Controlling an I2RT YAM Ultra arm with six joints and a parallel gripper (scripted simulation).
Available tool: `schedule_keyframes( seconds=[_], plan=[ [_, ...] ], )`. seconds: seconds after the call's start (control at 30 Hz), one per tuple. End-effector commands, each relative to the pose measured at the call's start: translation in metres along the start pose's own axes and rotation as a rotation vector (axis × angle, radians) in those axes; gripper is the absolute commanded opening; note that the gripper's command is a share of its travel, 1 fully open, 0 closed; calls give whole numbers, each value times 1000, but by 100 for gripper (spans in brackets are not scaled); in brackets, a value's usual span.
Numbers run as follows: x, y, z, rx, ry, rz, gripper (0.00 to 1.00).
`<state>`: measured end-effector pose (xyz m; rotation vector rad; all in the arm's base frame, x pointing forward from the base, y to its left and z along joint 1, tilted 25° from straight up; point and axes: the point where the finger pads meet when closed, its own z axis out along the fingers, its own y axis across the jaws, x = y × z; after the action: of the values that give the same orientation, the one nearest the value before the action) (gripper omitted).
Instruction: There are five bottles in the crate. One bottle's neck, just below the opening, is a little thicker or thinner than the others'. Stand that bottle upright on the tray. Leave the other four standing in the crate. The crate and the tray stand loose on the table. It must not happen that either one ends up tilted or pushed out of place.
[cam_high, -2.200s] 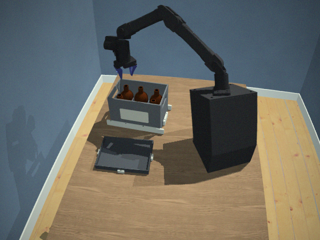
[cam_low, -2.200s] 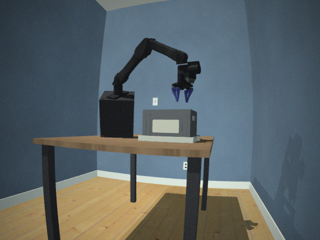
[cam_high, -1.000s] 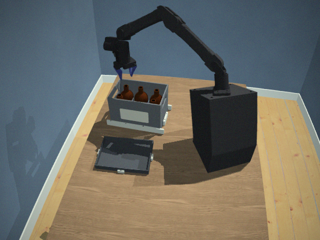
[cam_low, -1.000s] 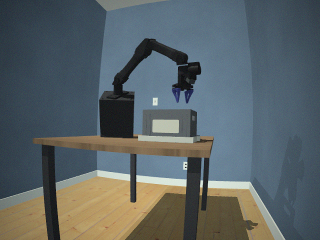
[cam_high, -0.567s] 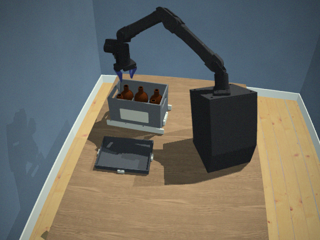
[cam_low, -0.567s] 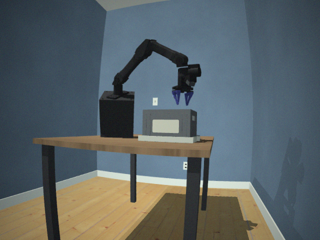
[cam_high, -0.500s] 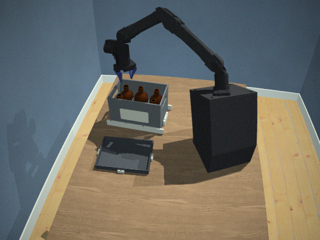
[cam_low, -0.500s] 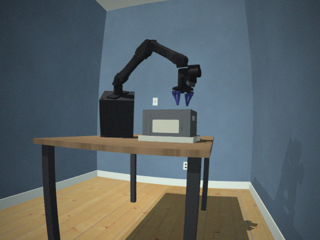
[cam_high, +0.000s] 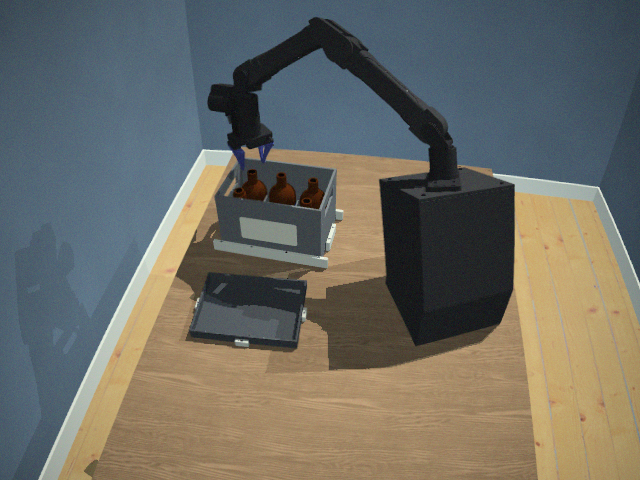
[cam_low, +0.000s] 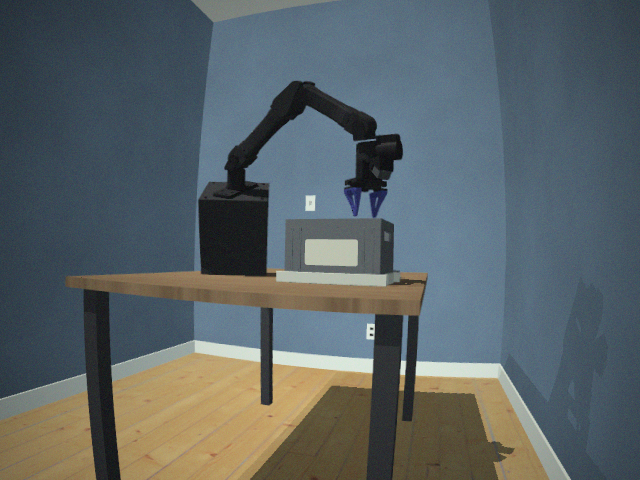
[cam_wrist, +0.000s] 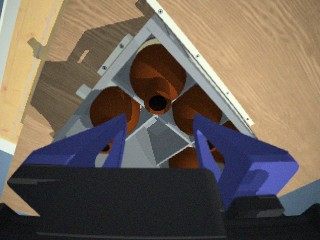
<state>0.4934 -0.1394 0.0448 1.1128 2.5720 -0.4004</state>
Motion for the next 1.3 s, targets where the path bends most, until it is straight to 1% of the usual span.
schedule_keyframes(
  seconds=[0.0, 0.07, 0.17, 0.2, 0.27, 0.43, 1.27],
  plan=[
    [-10, 4, -5, -21, -35, 5, 61],
    [-5, 6, 0, -16, -25, -5, 61],
    [-4, 6, 1, -16, -24, -7, 61],
    [-10, 6, -10, -29, -43, 3, 61],
    [-14, 7, -11, -34, -51, 7, 61],
    [-12, 6, -8, -31, -46, 7, 61],
    [-12, 6, -8, -31, -46, 7, 61]
  ],
)
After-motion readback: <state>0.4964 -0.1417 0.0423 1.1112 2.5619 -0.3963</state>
